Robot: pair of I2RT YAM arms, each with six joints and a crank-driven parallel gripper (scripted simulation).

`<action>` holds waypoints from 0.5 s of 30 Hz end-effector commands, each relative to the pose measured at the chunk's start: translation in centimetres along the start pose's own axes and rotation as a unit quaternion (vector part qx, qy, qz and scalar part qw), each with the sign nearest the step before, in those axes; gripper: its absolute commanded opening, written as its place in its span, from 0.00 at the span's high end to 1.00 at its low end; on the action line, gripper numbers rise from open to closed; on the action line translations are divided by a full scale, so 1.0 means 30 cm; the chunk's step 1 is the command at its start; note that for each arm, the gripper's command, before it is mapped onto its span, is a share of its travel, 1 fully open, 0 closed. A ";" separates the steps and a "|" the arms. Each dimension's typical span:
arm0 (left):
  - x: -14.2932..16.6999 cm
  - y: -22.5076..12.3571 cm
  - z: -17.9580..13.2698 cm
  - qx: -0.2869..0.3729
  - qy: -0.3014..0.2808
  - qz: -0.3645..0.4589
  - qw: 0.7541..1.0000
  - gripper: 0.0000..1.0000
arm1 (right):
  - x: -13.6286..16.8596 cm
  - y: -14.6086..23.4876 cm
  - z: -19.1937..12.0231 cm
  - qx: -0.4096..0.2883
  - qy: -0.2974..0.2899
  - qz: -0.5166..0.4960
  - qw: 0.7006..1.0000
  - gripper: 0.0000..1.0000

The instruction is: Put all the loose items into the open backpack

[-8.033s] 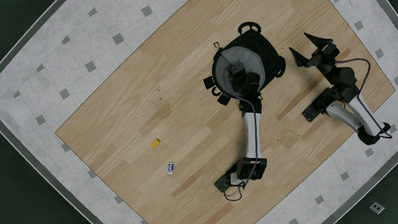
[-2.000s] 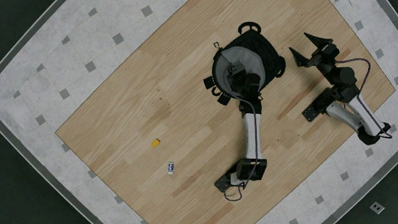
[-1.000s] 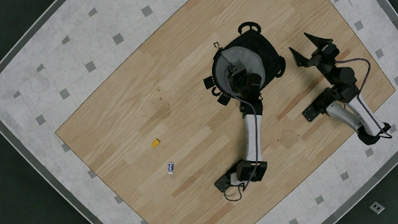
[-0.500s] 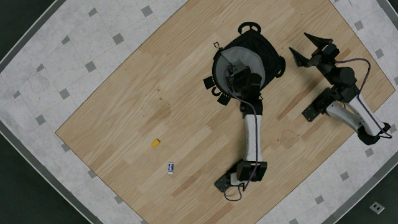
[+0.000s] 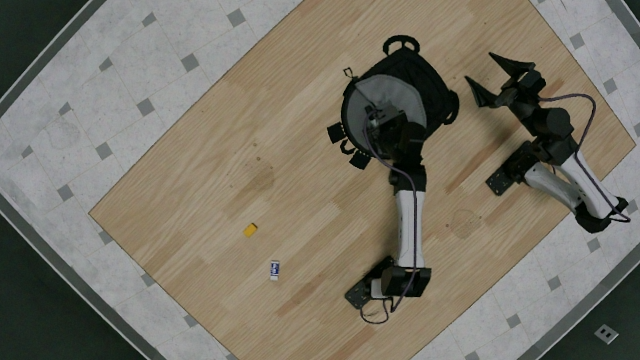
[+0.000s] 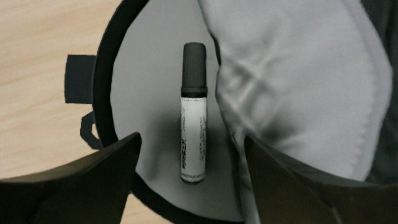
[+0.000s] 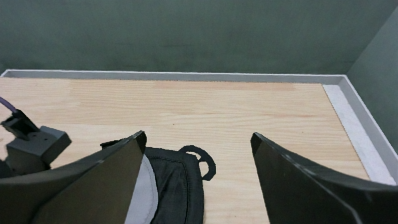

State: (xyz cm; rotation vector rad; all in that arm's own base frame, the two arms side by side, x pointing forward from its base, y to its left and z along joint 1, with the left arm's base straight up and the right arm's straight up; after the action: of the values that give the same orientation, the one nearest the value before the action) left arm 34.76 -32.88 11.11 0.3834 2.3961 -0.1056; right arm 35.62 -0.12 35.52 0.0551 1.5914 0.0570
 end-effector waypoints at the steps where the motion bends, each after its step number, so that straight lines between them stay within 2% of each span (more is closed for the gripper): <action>1: -0.024 0.005 -0.103 0.003 -0.013 -0.007 1.000 0.15 | -0.017 0.002 -0.004 -0.001 -0.007 -0.001 1.000 0.10; 15: -0.040 0.002 -0.243 0.006 -0.019 -0.011 1.000 0.15 | -0.017 0.002 -0.004 -0.001 -0.007 -0.001 1.000 0.10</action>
State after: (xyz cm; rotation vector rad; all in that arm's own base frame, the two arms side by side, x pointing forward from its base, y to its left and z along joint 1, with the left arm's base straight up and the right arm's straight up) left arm 32.07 -32.32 14.71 0.3839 2.3870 -0.1148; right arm 35.62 -0.12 35.52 0.0551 1.5914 0.0570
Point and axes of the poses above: on each arm, the point where the finger pads meet when closed, its own z axis out along the fingers, its own y axis across the jaws, x = y × z, the point moved 3 cm from there along -z, back along the fingers, and after that the axes turned 3 degrees about z, right-handed, at the moved point
